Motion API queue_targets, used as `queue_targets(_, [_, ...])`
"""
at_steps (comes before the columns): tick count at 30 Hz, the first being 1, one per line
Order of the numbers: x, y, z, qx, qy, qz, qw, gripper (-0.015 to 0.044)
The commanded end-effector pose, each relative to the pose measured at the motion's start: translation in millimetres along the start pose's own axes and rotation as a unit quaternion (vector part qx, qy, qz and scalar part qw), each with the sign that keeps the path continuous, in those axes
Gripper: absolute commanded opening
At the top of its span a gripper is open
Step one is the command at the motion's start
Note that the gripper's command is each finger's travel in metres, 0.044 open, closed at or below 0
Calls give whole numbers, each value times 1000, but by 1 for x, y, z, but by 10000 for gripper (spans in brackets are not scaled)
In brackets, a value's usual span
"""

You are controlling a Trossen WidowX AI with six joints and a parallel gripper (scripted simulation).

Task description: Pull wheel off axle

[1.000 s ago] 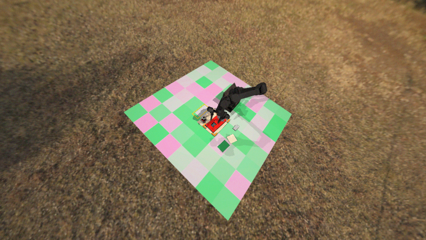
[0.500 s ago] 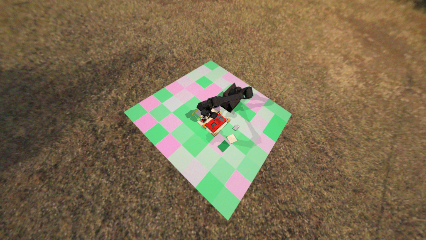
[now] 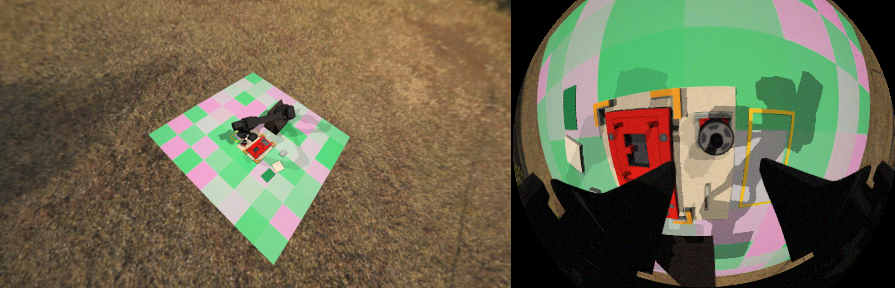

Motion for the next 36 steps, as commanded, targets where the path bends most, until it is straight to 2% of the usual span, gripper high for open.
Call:
queue_targets(1, [2,8,0,-2,-1,-1,1000,300])
queue_targets(8, [1,67,-1,0,-1,0,1000,300])
queue_targets(13, [0,73,-2,0,-1,0,1000,300])
queue_targets(17, [-1,73,0,-3,-4,9,1000,195])
queue_targets(25, [-1,73,0,-3,-4,9,1000,142])
queue_targets(30, [-1,72,0,-3,-4,9,1000,10])
queue_targets(36, [-1,70,0,-3,-4,8,1000,0])
Point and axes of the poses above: the point midway between the two fingers, 35 mm back from their tips, its own y axis out along the fingers, its own z axis across the jaws, x = y × z, the point moved 4 cm from there along -y, back along the fingers, and after that the axes turned 11 degrees about y, right-handed, at the moved point
